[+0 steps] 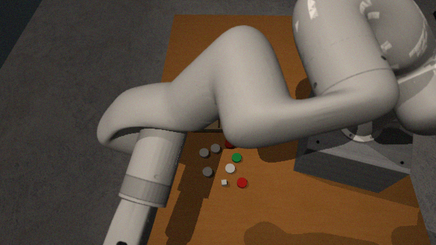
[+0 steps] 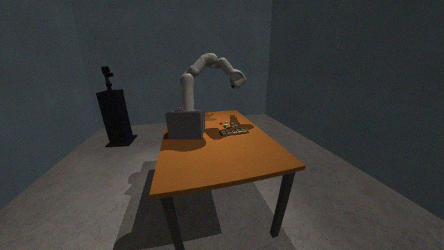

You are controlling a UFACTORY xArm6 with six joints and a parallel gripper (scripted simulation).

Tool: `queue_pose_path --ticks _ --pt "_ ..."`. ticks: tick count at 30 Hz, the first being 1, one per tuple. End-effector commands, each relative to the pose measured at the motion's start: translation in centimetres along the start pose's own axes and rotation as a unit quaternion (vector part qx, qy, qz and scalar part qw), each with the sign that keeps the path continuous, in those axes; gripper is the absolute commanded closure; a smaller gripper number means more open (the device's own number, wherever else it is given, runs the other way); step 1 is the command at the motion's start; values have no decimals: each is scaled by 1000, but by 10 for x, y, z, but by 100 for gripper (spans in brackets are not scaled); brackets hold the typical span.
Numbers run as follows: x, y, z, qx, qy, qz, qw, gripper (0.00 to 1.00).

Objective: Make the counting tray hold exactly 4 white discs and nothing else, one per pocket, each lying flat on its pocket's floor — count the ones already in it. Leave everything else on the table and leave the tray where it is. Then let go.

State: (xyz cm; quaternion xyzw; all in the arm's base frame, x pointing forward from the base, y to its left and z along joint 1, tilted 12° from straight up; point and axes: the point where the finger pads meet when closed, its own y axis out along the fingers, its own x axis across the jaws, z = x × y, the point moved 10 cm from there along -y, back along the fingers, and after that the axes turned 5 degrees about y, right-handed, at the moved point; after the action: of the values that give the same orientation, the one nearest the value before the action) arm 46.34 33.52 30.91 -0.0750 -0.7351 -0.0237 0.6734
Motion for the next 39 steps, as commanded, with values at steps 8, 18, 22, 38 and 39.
queue_pose_path --ticks 8,18,22,38,39 --pt "2 0 0 0 -2 -1 1000 0" --pt "2 0 0 0 -2 -1 1000 53" --pt "-5 -1 2 7 -20 16 1000 53" --pt "-174 -93 44 290 -448 302 790 53" --pt "-187 -106 45 321 -481 312 754 53"
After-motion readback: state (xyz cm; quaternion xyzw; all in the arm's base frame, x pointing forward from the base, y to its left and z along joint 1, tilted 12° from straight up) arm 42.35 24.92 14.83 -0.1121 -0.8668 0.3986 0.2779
